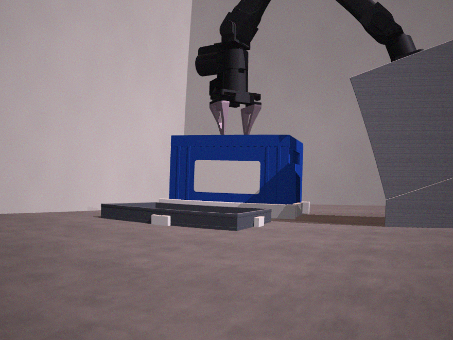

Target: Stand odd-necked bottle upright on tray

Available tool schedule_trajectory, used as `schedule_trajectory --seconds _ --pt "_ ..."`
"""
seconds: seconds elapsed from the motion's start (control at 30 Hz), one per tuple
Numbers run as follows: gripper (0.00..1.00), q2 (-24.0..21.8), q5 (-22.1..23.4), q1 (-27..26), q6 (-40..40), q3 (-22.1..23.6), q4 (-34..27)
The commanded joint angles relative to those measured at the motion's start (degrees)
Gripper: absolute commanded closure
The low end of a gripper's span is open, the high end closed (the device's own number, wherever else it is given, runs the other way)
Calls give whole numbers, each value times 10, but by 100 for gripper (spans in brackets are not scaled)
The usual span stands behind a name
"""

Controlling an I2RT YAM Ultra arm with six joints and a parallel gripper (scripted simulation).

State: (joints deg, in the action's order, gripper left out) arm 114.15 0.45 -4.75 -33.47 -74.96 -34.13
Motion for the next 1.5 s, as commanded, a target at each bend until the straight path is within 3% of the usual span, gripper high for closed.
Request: schedule_trajectory --seconds 0.0,1.47 --pt "39 -18 -6 -8 3 -21 -7" --pt "39 -3 -6 -9 3 -26 -8"
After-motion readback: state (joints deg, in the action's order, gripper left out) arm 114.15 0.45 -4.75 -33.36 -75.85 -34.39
